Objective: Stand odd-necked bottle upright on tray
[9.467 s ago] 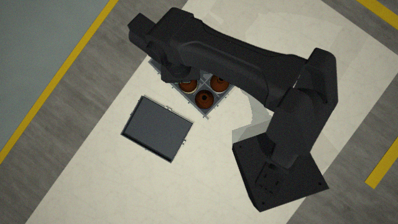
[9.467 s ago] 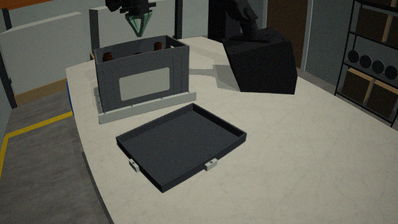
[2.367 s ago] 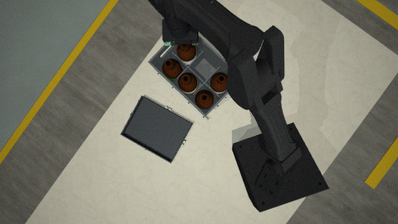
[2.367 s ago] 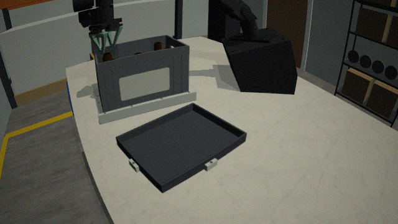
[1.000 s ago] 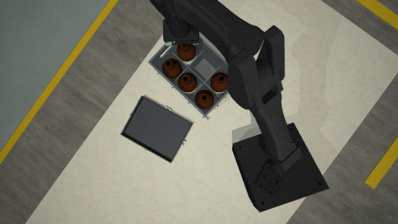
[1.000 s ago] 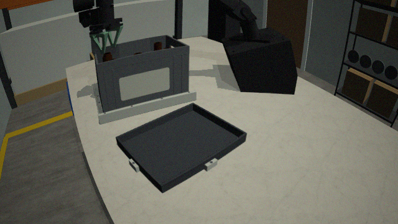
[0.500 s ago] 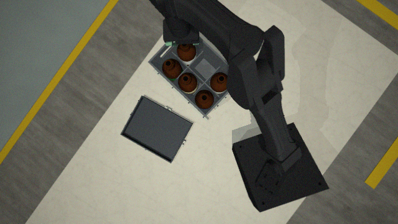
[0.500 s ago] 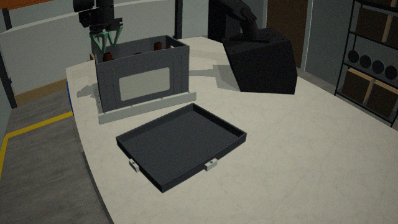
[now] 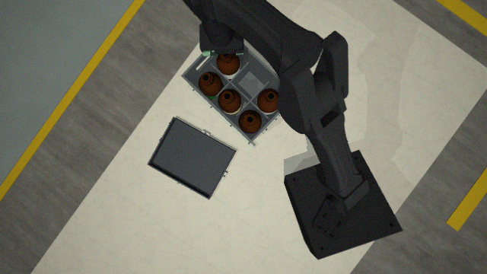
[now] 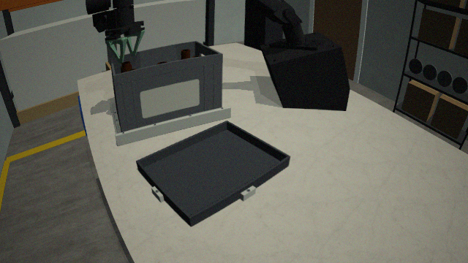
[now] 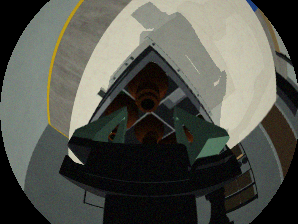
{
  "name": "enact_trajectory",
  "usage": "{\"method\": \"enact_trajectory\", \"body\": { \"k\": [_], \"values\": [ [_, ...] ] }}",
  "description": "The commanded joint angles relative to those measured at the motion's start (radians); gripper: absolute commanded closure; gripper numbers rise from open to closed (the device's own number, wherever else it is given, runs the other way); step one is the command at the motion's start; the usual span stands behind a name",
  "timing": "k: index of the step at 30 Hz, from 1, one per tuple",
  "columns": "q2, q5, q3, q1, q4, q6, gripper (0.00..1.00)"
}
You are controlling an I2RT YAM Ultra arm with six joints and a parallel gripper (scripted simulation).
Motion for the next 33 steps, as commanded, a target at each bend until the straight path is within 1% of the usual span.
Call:
{"method": "enact_trajectory", "body": {
  "k": [1,13,14,16,17,24,26,33],
  "values": [
    [-0.039,0.003,0.044,0.001,-0.005,-0.004,0.39],
    [-0.038,0.003,0.045,0.001,-0.007,-0.004,0.39],
    [-0.035,0.003,0.047,0.001,-0.01,-0.004,0.39],
    [0.001,0.003,0.058,0.001,-0.014,-0.004,0.39],
    [0.006,0.003,0.064,0.002,-0.016,-0.004,0.39],
    [-0.009,0.003,0.094,0.004,-0.031,-0.002,0.39],
    [0.017,0.003,0.104,0.004,-0.035,-0.002,0.39],
    [0.009,0.003,0.109,0.004,-0.038,-0.002,0.39]
  ]
}}
